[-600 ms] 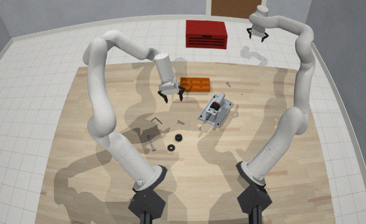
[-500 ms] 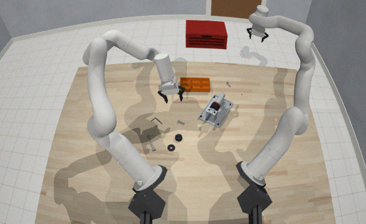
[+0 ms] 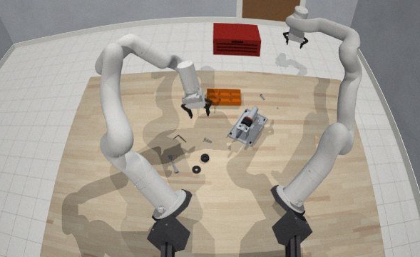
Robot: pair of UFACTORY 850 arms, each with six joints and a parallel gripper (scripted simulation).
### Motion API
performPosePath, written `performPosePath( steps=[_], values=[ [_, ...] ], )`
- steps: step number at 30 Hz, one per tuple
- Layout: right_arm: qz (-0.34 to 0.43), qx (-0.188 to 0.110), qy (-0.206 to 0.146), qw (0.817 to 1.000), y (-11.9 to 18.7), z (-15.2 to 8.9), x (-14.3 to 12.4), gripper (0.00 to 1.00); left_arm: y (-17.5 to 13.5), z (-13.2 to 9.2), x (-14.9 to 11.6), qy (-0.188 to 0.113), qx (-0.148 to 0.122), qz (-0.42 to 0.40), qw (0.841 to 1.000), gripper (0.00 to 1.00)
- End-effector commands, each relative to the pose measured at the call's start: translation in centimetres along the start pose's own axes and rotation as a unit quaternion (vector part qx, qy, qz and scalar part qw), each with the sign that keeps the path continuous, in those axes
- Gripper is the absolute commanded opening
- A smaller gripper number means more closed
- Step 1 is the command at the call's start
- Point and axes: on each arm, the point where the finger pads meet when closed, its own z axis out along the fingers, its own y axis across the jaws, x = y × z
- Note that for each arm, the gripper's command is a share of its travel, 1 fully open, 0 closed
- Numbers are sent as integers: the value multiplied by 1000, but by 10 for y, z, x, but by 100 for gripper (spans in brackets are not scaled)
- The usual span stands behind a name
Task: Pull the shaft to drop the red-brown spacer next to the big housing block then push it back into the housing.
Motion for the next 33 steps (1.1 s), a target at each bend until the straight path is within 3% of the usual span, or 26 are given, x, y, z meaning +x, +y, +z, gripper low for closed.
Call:
performPosePath(
  steps=[1, 7, 14, 16, 21, 31, 33],
  values=[
    [0, 0, 1, 1000, 0, -1, 1, 100, 0, -1, -1, -1, 0, 0, 1000, 100],
    [4, -3, -5, 1000, 11, 4, 1, 100, -3, -1, 0, -1, -1, 24, 1000, 100],
    [21, -18, -29, 999, 64, 27, -1, 100, -16, 0, 2, -3, -10, 130, 991, 100],
    [21, -18, -29, 999, 64, 27, -1, 100, -16, 0, 2, -3, -10, 130, 991, 100],
    [45, -37, -62, 996, 133, 52, -8, 100, -26, 0, 4, -4, -16, 209, 978, 100],
    [96, -69, -121, 986, 244, 77, -34, 100, -42, 1, 8, -3, -27, 334, 942, 100],
    [96, -69, -121, 986, 244, 77, -34, 100, -42, 1, 8, -3, -27, 334, 942, 100]
  ],
)
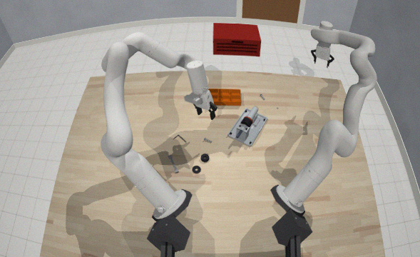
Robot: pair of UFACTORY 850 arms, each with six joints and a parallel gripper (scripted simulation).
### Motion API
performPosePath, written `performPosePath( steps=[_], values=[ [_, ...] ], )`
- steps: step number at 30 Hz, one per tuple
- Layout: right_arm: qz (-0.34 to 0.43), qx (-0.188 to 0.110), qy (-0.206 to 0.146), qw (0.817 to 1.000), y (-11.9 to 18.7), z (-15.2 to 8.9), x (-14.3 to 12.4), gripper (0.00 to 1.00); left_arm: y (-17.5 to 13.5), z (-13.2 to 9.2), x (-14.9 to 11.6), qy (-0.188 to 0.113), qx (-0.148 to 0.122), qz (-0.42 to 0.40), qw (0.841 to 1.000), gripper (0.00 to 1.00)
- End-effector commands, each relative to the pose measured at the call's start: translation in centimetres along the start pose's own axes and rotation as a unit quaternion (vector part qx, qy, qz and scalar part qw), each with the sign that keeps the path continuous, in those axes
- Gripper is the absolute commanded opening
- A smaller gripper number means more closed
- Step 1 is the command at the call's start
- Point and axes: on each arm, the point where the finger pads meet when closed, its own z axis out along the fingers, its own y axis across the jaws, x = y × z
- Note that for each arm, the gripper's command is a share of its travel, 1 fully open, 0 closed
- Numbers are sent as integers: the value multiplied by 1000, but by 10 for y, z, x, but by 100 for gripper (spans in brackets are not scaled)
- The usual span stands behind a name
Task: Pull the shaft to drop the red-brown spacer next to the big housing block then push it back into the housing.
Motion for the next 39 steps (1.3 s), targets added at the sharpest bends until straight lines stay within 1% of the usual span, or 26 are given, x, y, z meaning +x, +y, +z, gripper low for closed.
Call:
performPosePath(
  steps=[1, 4, 8, 15, 17, 18, 21, 24, 32, 34, 35, 39],
  values=[
    [21, -11, -23, 999, 66, 23, -2, 100, -9, -1, -4, 4, -3, 77, 997, 100],
    [35, -18, -37, 999, 93, 31, -7, 100, -13, -1, -6, 5, -5, 110, 994, 100],
    [54, -27, -55, 997, 139, 42, -15, 100, -19, -1, -8, 6, -10, 162, 987, 100],
    [90, -41, -84, 992, 217, 55, -37, 100, -30, -1, -12, 8, -17, 252, 968, 100],
    [90, -41, -84, 992, 217, 55, -37, 100, -30, -1, -12, 8, -17, 252, 968, 100],
    [103, -46, -94, 989, 250, 58, -49, 100, -35, -2, -13, 10, -20, 289, 957, 100],
    [119, -51, -105, 986, 276, 59, -60, 100, -39, -2, -15, 11, -22, 320, 947, 100],
    [136, -57, -116, 982, 308, 59, -75, 100, -44, -2, -16, 13, -26, 358, 933, 100],
    [182, -71, -143, 970, 386, 52, -123, 100, -57, -2, -20, 19, -33, 454, 890, 100],
    [182, -71, -143, 970, 386, 52, -123, 100, -57, -2, -20, 19, -33, 454, 890, 100],
    [197, -75, -150, 966, 411, 47, -141, 100, -62, -2, -21, 21, -36, 488, 872, 100],
    [222, -82, -160, 958, 442, 37, -168, 100, -67, -3, -23, 24, -39, 528, 848, 100]
  ],
)
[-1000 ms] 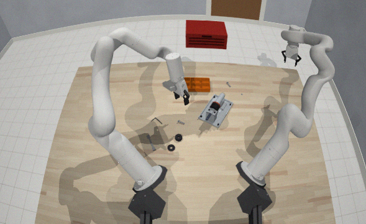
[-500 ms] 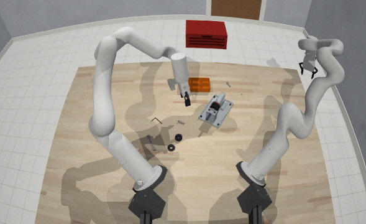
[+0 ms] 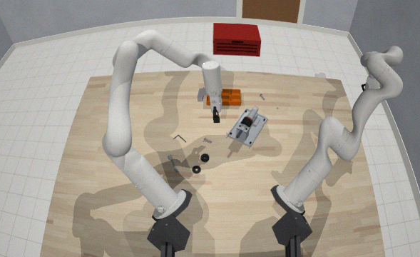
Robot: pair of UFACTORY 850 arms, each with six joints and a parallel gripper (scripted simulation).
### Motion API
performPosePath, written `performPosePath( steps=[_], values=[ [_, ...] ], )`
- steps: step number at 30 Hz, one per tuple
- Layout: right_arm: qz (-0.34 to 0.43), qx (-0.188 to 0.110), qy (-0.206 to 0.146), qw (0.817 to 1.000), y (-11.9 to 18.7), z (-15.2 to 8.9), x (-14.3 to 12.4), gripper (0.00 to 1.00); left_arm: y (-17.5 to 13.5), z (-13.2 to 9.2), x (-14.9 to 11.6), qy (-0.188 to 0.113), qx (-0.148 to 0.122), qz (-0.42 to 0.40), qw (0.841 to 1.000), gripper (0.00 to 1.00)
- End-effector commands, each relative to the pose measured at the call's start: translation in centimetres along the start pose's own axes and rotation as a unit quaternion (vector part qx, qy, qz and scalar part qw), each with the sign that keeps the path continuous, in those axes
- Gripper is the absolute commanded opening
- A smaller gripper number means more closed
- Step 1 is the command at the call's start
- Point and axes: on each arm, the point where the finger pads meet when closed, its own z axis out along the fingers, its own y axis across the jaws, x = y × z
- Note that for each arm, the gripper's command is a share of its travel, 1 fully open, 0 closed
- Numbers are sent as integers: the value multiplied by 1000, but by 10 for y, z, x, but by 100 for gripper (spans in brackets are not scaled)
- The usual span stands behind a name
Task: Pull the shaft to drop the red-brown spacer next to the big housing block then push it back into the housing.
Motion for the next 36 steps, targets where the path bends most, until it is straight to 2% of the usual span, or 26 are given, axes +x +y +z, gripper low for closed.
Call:
performPosePath(
  steps=[1, 10, 12, 14, 20, 27, 29, 30, 36],
  values=[
    [36, -5, -17, 999, 66, 6, -19, 100, -3, -2, -10, 5, 0, 79, 997, 100],
    [97, -17, -38, 994, 145, 3, -62, 100, -8, -4, -24, 15, -7, 197, 980, 100],
    [97, -17, -38, 994, 145, 3, -62, 100, -8, -4, -24, 15, -7, 197, 980, 100],
    [123, -22, -44, 991, 173, -1, -83, 100, -10, -4, -30, 19, -9, 246, 969, 100],
    [159, -29, -50, 986, 208, -9, -115, 100, -14, -6, -40, 26, -12, 319, 947, 100],
    [203, -39, -54, 977, 241, -20, -156, 100, -19, -7, -51, 36, -15, 406, 913, 100],
    [203, -39, -54, 977, 241, -20, -156, 100, -19, -7, -51, 36, -15, 406, 913, 100],
    [215, -42, -54, 974, 248, -24, -167, 100, -21, -8, -55, 40, -16, 441, 896, 100],
    [253, -53, -52, 965, 268, -35, -203, 100, -25, -9, -64, 48, -16, 506, 861, 100]
  ],
)
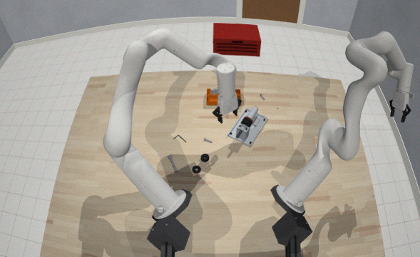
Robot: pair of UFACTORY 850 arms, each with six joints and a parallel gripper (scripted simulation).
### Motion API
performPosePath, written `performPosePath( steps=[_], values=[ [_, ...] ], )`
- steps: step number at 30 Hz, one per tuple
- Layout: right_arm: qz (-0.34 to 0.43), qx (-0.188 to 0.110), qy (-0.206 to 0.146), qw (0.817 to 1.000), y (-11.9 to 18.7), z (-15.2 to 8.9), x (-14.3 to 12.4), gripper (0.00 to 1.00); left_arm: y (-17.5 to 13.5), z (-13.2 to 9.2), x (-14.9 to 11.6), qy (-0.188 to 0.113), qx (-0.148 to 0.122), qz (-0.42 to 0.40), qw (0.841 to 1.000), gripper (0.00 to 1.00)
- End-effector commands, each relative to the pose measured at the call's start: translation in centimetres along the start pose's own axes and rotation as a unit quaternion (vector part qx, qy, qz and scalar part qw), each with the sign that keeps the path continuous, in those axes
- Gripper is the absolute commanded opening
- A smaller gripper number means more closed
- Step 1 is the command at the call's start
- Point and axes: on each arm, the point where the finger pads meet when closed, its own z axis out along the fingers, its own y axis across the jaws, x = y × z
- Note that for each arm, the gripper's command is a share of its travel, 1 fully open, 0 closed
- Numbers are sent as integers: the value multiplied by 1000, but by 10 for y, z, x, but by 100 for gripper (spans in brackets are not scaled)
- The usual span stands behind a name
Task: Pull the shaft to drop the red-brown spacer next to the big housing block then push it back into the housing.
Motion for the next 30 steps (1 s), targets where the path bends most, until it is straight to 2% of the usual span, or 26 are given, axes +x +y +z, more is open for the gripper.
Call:
performPosePath(
  steps=[1, 8, 10, 11, 17, 25, 27, 29, 30],
  values=[
    [34, -3, 2, 999, 34, -5, -22, 100, 6, -3, -8, 5, 2, 80, 997, 100],
    [75, -13, 8, 997, 62, -12, -51, 100, 11, -5, -19, 16, 3, 172, 985, 100],
    [75, -13, 8, 997, 62, -12, -51, 100, 11, -5, -19, 16, 3, 172, 985, 100],
    [82, -15, 9, 996, 66, -13, -56, 100, 13, -6, -24, 20, 4, 210, 977, 100],
    [114, -25, 17, 993, 83, -19, -80, 100, 18, -8, -33, 28, 7, 283, 959, 100],
    [131, -30, 22, 991, 90, -21, -92, 100, 23, -11, -45, 40, 12, 383, 923, 100],
    [131, -30, 22, 991, 90, -21, -92, 100, 23, -11, -45, 40, 12, 383, 923, 100],
    [132, -31, 22, 990, 90, -21, -93, 100, 26, -13, -51, 45, 15, 428, 903, 100],
    [132, -31, 22, 990, 90, -21, -93, 100, 27, -13, -53, 46, 16, 439, 897, 100]
  ],
)
